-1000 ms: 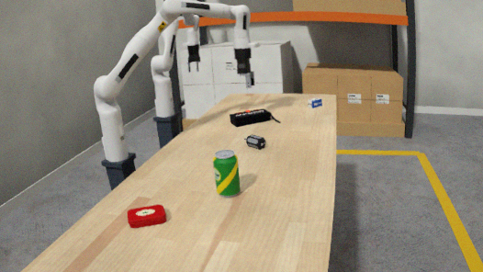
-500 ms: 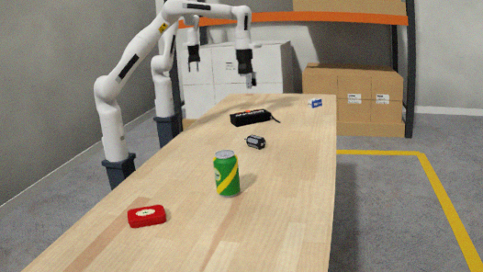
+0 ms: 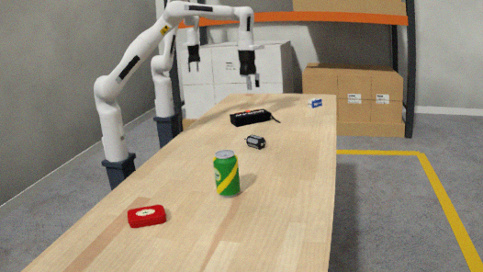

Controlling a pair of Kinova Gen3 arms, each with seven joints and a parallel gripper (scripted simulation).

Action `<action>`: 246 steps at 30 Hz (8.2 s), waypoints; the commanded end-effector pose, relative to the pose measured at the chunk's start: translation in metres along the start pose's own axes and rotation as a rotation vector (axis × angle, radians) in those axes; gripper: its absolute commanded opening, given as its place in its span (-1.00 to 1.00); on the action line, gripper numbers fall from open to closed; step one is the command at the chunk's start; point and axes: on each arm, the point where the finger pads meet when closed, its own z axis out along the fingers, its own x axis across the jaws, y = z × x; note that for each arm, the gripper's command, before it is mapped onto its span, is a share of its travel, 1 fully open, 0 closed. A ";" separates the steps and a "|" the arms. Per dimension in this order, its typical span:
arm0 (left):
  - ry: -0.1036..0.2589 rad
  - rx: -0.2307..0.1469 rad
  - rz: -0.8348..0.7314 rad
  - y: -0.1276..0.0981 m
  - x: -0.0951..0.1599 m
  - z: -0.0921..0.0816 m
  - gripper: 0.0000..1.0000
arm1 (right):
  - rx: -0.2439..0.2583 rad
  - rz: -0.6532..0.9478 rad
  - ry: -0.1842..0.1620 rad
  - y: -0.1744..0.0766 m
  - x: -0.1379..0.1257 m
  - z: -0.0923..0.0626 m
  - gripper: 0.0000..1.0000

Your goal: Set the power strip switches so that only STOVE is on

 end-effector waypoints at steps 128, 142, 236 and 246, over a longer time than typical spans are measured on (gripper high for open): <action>0.000 -0.002 0.000 0.000 0.000 -0.001 1.00 | 0.010 2.029 -0.001 0.011 -0.031 0.057 -1.00; 0.000 -0.002 0.000 0.000 0.000 -0.001 1.00 | 0.010 2.029 -0.001 0.011 -0.031 0.059 -1.00; 0.000 -0.002 0.000 0.000 0.000 -0.001 1.00 | 0.010 2.029 -0.001 0.010 -0.033 0.100 -1.00; 0.000 -0.002 0.000 0.000 0.000 -0.001 1.00 | 0.010 2.029 -0.001 0.010 -0.033 0.100 -1.00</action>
